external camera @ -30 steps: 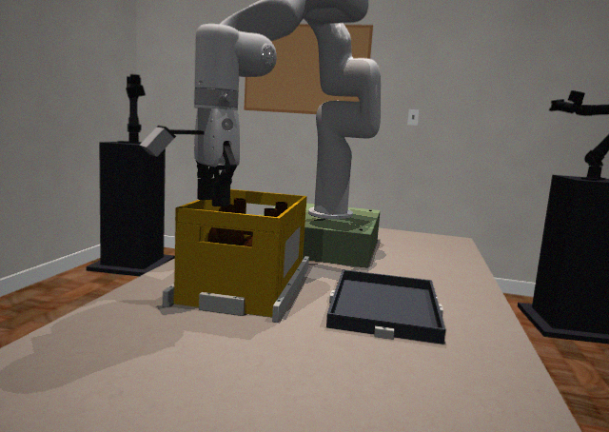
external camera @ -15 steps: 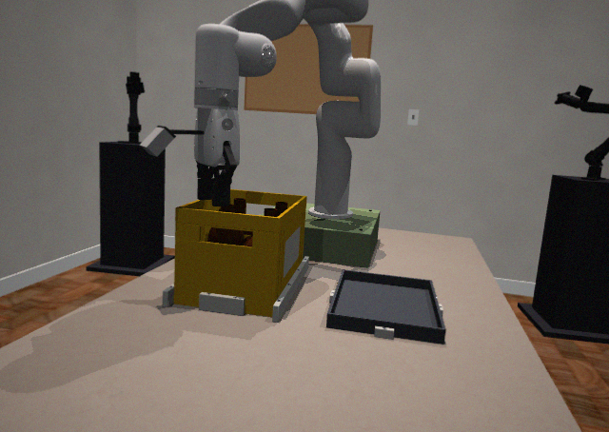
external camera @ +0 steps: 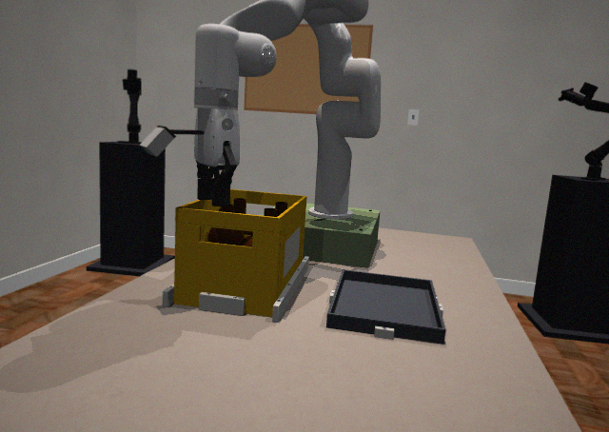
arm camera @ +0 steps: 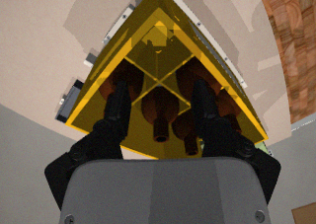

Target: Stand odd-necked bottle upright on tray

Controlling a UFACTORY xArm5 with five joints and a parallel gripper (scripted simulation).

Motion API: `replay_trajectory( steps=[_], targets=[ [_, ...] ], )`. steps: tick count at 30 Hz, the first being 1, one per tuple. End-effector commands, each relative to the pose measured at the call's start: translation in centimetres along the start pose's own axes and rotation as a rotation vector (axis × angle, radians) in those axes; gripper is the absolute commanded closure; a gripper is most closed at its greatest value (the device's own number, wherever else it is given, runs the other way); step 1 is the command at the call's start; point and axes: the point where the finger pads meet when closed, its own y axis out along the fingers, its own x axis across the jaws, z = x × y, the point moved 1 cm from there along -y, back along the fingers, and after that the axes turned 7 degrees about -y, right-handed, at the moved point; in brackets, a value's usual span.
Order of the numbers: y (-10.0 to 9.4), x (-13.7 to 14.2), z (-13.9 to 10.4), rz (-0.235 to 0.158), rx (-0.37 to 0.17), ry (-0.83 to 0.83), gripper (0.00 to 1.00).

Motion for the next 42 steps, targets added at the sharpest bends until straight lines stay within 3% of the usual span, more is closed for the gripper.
replay_trajectory(
  steps=[1,24,42],
  targets=[
    [-0.2,0.0,0.1,0.001,0.004,0.0,0.35],
    [-0.1,0.0,0.1,0.001,0.004,0.0,0.35],
    [1.2,-0.1,0.1,0.001,0.004,0.0,0.35]
  ],
)
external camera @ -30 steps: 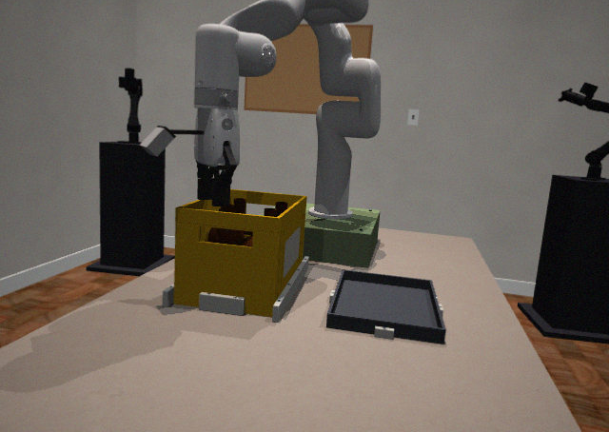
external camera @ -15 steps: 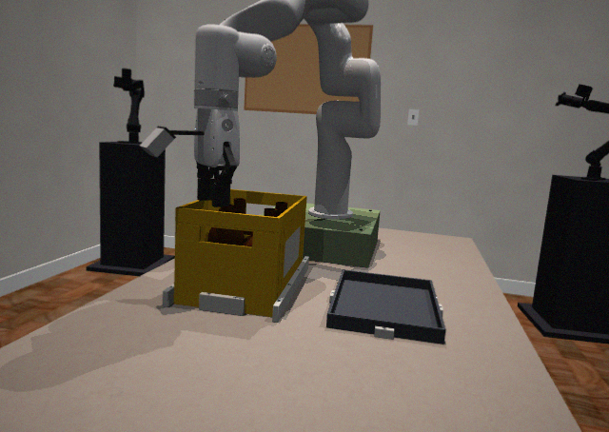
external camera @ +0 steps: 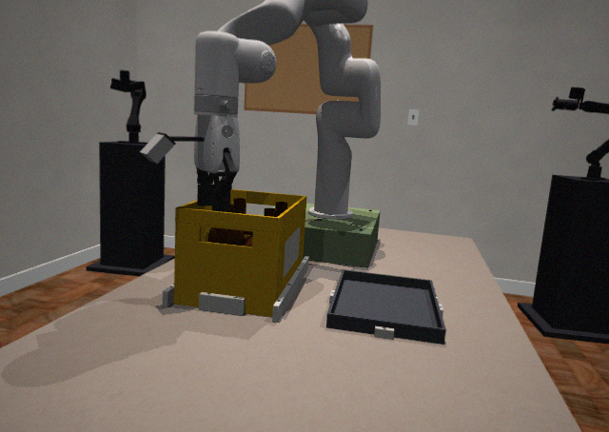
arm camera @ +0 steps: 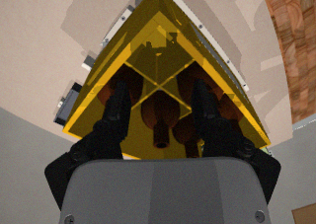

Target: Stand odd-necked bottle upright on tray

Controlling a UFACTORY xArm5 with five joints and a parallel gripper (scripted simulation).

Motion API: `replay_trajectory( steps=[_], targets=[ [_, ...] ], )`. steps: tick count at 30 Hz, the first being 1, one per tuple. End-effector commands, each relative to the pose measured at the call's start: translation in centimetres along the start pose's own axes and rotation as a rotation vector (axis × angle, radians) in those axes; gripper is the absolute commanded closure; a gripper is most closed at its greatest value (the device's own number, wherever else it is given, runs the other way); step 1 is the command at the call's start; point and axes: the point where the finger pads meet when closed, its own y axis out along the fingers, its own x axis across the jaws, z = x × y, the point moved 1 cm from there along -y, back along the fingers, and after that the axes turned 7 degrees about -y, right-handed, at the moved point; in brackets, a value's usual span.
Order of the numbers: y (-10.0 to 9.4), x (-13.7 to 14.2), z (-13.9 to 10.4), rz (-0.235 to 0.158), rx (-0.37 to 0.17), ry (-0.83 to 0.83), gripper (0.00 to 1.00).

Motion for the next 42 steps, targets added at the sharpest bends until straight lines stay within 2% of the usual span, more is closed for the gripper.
replay_trajectory(
  steps=[1,24,42],
  targets=[
    [0.2,0.0,0.1,0.002,0.005,0.0,0.35],
    [2.4,-0.1,0.1,0.002,0.005,0.0,0.35],
    [2.7,-0.1,0.1,0.002,0.005,0.0,0.35]
  ],
)
